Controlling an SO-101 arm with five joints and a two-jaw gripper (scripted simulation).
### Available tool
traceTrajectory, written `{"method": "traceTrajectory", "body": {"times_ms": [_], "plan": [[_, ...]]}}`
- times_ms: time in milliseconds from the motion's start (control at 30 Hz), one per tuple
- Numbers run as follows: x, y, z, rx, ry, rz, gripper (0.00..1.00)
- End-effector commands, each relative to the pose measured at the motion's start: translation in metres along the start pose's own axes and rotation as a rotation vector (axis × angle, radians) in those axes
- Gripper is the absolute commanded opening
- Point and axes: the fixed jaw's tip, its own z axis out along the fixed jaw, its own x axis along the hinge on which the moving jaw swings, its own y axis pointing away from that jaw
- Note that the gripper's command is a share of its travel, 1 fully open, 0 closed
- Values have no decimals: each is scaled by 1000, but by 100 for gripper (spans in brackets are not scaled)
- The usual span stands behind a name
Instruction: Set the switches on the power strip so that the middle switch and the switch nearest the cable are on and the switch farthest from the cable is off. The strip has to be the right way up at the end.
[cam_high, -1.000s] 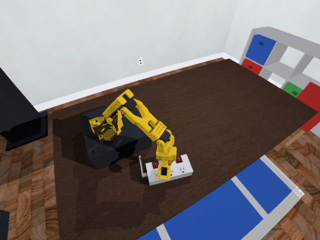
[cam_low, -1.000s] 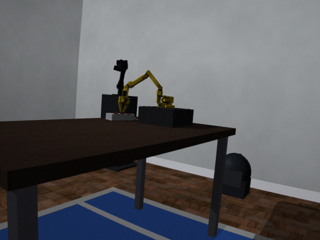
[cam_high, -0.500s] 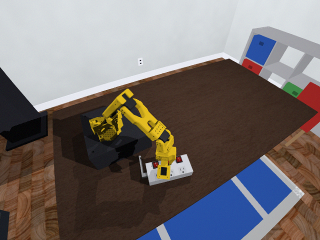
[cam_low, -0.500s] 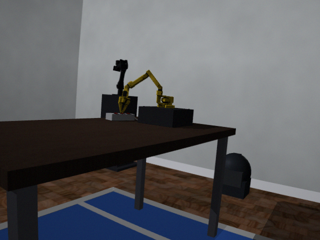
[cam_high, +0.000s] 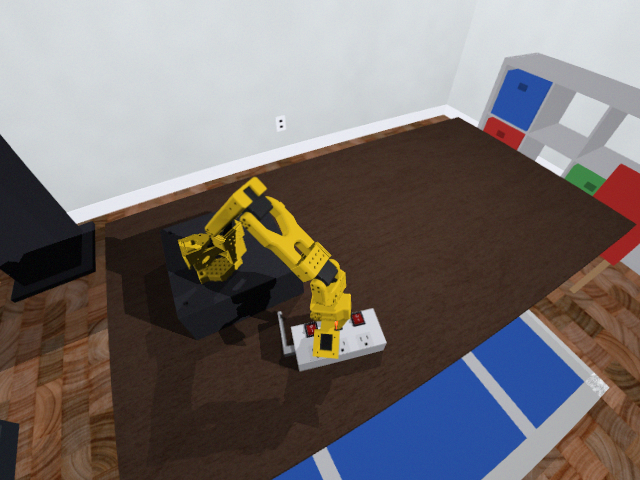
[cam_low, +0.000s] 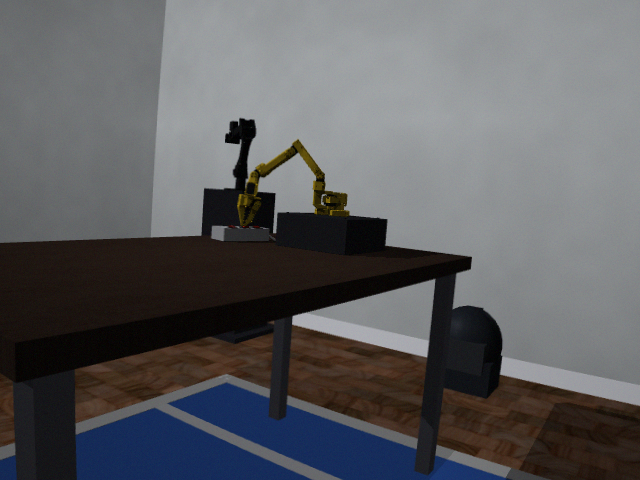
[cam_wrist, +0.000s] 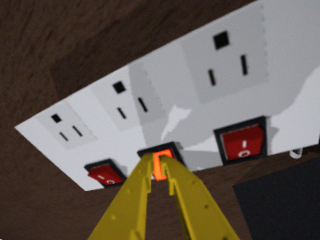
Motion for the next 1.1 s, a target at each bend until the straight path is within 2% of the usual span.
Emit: {"method": "traceTrajectory", "body": {"times_ms": [0,500,800,867,1067], "plan": [[14,-26,20,113,45,-8,0],[14,-26,20,113,45,-10,0],[6,-12,4,113,45,1,0],[6,-12,4,113,45,1,0],[1,-3,-9,113,44,8,0]]}}
